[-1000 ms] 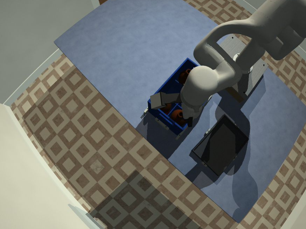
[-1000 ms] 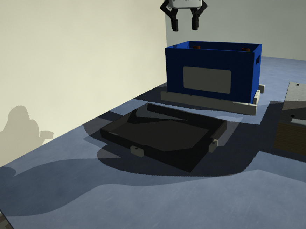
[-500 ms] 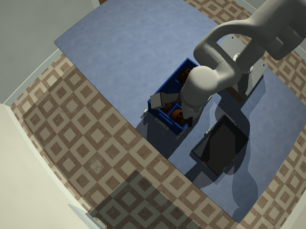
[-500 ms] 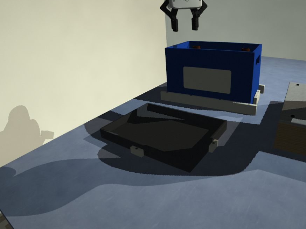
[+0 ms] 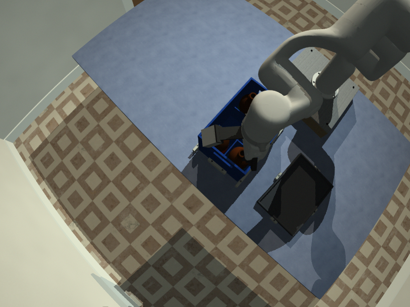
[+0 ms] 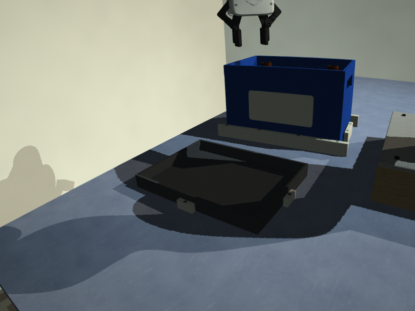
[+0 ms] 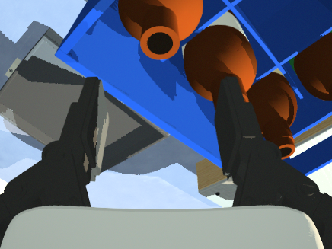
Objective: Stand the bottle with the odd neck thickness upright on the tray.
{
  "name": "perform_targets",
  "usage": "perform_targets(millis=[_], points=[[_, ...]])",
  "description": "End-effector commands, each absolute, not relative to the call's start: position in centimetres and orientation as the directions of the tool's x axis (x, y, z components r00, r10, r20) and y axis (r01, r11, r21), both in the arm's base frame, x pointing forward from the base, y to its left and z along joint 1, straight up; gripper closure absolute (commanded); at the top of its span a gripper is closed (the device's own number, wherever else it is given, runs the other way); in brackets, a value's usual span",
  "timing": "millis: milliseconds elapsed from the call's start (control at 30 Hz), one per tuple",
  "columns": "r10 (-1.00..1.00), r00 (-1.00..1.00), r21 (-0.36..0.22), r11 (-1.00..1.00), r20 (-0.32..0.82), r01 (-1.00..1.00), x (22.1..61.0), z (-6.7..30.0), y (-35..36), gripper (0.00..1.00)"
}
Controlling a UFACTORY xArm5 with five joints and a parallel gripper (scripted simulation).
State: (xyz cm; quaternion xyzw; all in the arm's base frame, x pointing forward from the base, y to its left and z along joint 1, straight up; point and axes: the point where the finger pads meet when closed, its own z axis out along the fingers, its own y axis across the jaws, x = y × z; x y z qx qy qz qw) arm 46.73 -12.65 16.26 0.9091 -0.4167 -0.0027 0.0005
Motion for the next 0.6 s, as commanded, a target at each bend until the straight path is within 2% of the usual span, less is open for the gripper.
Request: perform_targets(millis=[0,567], points=[[-0.758,0.653,0.001,-0.653,-0.001,-0.758,46.8,16.1,-12.7,0.35],[-0.758,0.653,0.001,-0.653,-0.001,-0.758,46.9,14.1,-12.7,0.35]])
